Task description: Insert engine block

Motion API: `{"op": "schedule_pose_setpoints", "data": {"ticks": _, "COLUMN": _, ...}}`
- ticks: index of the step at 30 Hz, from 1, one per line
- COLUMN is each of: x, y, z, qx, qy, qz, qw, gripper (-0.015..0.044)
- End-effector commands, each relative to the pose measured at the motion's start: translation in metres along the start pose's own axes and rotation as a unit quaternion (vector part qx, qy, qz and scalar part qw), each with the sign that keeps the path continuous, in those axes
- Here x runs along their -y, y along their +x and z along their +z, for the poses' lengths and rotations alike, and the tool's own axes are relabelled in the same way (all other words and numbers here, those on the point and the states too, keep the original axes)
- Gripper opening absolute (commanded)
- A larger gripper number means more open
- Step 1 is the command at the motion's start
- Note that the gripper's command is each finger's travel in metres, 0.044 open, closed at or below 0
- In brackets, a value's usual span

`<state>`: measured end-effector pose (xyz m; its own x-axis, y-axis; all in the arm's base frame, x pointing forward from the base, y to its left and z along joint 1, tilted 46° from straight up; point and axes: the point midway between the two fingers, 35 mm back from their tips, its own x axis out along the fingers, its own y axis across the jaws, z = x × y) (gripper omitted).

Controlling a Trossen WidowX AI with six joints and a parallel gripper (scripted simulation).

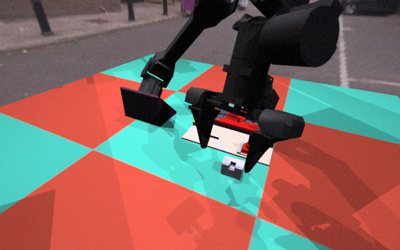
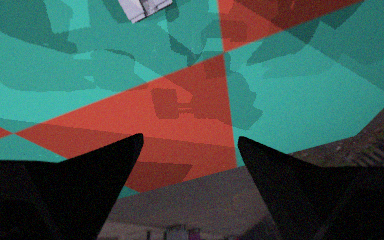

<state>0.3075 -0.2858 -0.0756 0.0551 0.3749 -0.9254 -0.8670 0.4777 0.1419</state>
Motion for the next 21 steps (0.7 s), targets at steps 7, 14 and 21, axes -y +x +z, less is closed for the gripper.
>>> {"op": "schedule_pose_setpoints", "data": {"ticks": 7, "x": -0.018, "y": -0.015, "z": 0.042, "qx": 0.103, "qy": -0.122, "qz": 0.023, "qw": 0.987, "gripper": 0.044}}
{"op": "schedule_pose_setpoints", "data": {"ticks": 14, "x": -0.031, "y": -0.03, "z": 0.071, "qx": 0.178, "qy": -0.198, "qz": 0.021, "qw": 0.964, "gripper": 0.044}}
{"op": "schedule_pose_setpoints", "data": {"ticks": 21, "x": -0.033, "y": -0.032, "z": 0.078, "qx": 0.193, "qy": -0.212, "qz": 0.018, "qw": 0.958, "gripper": 0.044}}
